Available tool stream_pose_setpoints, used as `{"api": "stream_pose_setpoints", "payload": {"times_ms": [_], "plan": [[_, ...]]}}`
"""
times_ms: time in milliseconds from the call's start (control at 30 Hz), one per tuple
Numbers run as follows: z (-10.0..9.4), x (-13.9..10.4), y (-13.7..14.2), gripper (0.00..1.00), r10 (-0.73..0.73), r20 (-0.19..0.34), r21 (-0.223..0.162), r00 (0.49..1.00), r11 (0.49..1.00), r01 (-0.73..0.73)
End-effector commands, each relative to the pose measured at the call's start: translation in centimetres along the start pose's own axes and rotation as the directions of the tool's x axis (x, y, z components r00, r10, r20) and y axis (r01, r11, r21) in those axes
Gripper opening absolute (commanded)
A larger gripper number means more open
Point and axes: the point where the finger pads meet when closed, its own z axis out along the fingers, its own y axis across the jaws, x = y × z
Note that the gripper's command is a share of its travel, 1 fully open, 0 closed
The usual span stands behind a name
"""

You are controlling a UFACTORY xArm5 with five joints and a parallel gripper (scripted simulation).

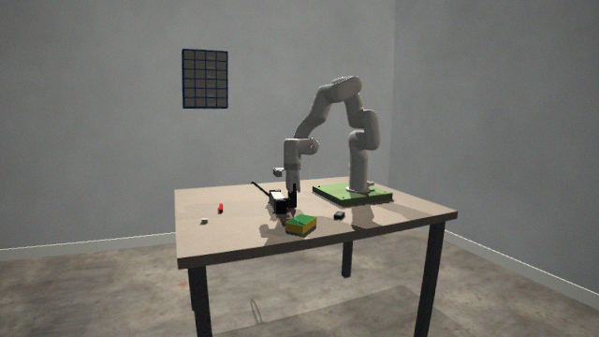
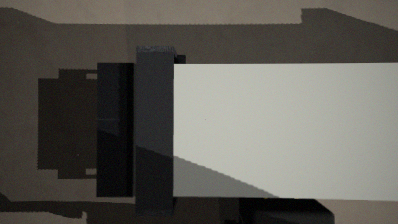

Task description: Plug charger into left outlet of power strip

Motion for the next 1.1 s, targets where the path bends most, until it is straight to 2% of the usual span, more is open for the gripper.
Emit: {"api": "stream_pose_setpoints", "payload": {"times_ms": [0,1067], "plan": [[-0.12,0.35,-0.04,0.0,0.001,-0.005,0.002,1.0,1.0,-0.001],[-0.12,1.05,-0.05,0.0,0.001,-0.005,0.002,1.0,1.0,-0.001]]}}
